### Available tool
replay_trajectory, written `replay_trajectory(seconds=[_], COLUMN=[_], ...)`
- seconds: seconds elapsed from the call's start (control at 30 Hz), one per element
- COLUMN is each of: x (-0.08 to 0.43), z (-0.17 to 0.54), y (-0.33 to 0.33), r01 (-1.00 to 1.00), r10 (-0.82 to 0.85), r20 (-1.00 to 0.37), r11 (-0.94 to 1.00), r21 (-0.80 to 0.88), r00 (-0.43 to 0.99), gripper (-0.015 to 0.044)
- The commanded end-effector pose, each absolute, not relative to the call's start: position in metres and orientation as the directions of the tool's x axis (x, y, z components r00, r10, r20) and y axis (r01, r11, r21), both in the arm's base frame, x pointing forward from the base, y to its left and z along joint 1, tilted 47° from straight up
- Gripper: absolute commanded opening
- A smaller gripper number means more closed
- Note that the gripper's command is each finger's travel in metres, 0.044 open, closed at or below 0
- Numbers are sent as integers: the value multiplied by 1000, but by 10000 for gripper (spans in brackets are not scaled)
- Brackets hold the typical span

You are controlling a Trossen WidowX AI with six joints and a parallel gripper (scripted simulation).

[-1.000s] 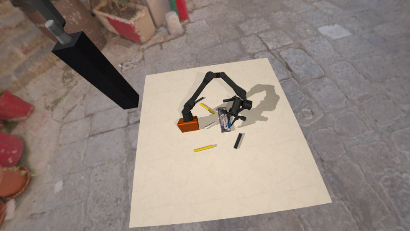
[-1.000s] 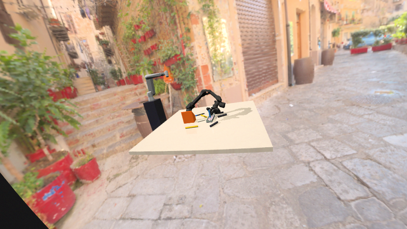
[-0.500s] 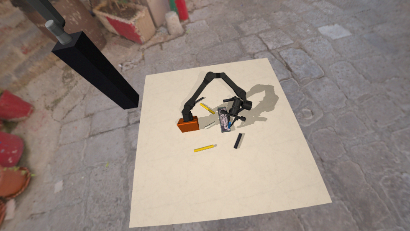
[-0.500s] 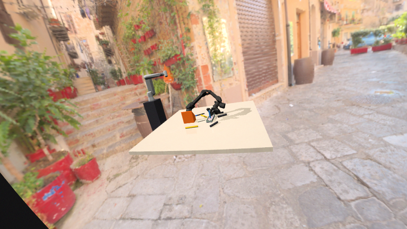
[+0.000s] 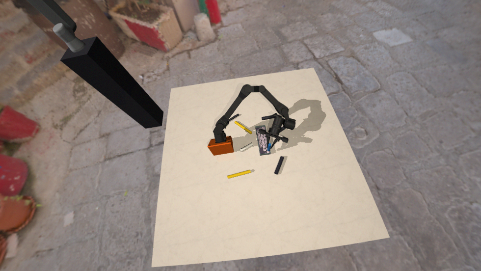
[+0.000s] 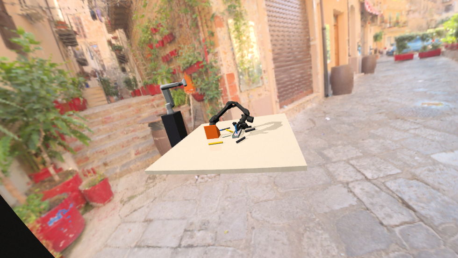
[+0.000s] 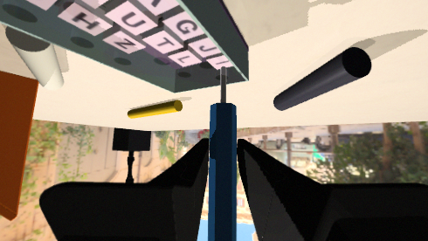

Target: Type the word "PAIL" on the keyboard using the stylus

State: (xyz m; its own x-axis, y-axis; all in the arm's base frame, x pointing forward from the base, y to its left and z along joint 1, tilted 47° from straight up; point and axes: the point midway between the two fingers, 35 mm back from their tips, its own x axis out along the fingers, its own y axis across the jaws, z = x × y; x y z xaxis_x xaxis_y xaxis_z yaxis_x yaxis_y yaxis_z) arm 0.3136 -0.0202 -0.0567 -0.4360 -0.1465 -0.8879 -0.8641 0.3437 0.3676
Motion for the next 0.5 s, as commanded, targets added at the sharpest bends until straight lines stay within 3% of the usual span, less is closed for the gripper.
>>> replay_trajectory(seconds=[0.0,0.47], x=[313,313], z=[-59,-62], y=[-18,-15], r01=[-862,-862], r10=[-143,-143], r20=[-887,-887], r11=[348,348], r21=[370,370], r00=[-438,-439], gripper=[81,81])
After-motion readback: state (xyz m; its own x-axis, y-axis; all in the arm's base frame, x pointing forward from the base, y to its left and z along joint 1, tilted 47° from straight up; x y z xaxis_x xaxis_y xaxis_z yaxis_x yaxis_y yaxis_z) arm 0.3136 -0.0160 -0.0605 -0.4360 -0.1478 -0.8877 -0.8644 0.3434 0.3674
